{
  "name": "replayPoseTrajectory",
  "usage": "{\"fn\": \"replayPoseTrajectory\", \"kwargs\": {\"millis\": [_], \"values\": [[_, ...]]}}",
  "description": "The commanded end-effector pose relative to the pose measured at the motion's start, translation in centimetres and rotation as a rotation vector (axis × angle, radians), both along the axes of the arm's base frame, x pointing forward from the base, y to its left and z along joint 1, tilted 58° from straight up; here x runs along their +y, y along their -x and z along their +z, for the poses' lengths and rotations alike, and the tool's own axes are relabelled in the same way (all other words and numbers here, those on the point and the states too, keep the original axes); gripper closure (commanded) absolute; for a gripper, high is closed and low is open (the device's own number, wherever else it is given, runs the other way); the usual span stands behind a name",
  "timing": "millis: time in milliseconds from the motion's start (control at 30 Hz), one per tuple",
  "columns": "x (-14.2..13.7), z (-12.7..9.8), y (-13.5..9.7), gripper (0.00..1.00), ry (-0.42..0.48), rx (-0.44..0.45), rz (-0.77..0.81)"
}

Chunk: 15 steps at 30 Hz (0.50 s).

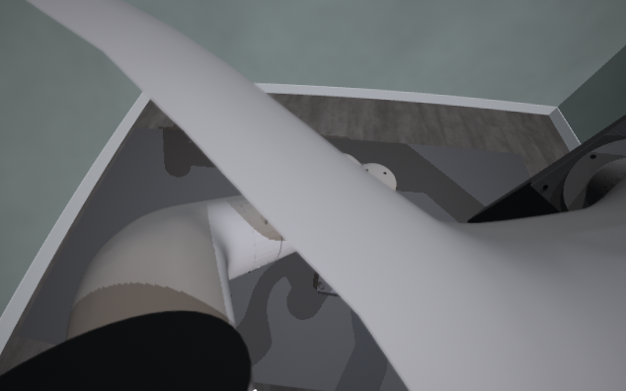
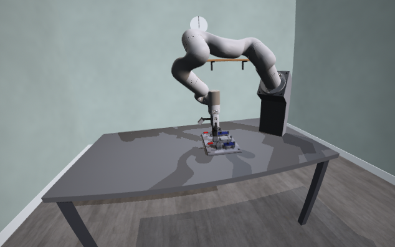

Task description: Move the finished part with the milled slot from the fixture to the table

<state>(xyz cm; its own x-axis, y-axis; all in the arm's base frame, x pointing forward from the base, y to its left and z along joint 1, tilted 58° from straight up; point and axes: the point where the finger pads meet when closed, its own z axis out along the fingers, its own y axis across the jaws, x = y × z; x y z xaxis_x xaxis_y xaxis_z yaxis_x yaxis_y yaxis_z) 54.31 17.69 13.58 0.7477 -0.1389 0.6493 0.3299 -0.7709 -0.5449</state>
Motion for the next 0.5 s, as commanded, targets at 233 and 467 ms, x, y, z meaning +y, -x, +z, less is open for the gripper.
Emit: {"fn": "replayPoseTrajectory", "kwargs": {"millis": [233,467], "values": [[0.02,-0.18,0.21,1.00,0.000,0.000,0.000],[0.02,-0.19,0.23,1.00,0.000,0.000,0.000]]}}
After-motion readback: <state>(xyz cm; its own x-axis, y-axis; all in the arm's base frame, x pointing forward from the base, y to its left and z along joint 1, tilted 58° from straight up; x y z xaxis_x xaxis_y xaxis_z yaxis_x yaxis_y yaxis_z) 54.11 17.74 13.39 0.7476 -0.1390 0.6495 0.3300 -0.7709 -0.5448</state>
